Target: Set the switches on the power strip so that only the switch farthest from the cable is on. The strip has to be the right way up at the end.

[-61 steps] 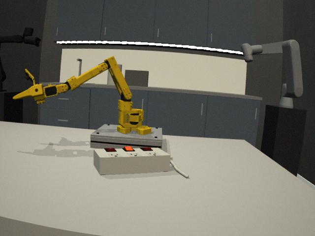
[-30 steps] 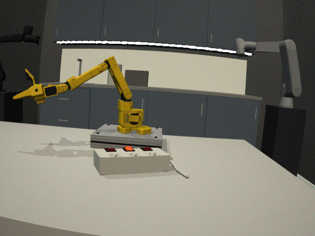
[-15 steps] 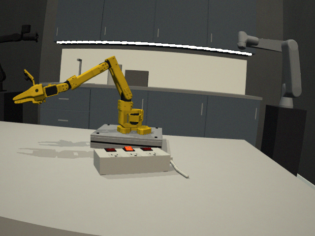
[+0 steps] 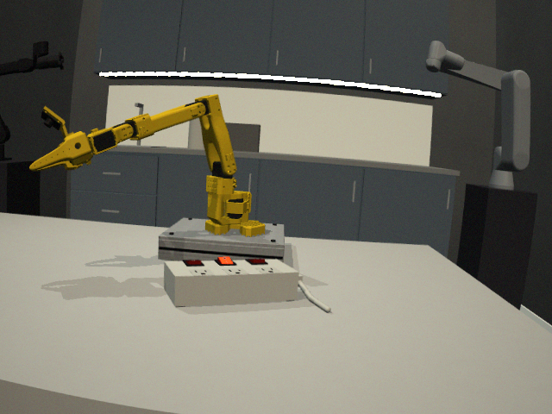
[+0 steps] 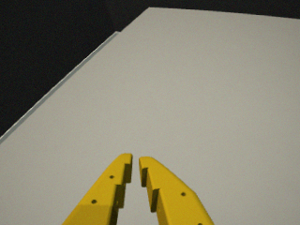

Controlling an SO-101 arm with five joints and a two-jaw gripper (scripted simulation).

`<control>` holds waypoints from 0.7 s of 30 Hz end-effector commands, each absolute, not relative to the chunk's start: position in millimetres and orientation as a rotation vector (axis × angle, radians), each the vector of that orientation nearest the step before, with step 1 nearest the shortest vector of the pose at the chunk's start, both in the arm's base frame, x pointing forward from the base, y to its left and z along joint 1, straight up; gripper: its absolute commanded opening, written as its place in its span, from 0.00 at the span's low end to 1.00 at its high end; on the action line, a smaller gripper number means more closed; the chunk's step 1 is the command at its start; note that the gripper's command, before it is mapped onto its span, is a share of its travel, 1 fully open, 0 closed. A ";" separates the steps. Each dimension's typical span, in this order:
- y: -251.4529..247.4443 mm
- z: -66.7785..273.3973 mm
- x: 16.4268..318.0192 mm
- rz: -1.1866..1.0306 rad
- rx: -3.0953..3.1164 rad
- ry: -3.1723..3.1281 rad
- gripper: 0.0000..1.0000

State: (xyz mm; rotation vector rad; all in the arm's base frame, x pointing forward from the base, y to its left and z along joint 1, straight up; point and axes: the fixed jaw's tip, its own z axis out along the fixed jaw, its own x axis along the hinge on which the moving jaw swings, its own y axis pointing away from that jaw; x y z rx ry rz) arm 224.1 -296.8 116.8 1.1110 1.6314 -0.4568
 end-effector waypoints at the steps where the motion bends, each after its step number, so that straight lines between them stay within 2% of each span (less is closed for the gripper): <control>1: -264.4 135.5 250.0 -0.403 1.000 1.743 0.00; 5: -244.6 140.4 261.5 -0.372 0.940 1.809 0.00; 12: -164.2 157.8 286.4 -0.261 0.677 2.043 0.00; 20: -71.9 174.8 277.9 -0.149 0.314 2.265 0.00; 21: -71.9 174.8 277.9 -0.149 0.314 2.265 0.00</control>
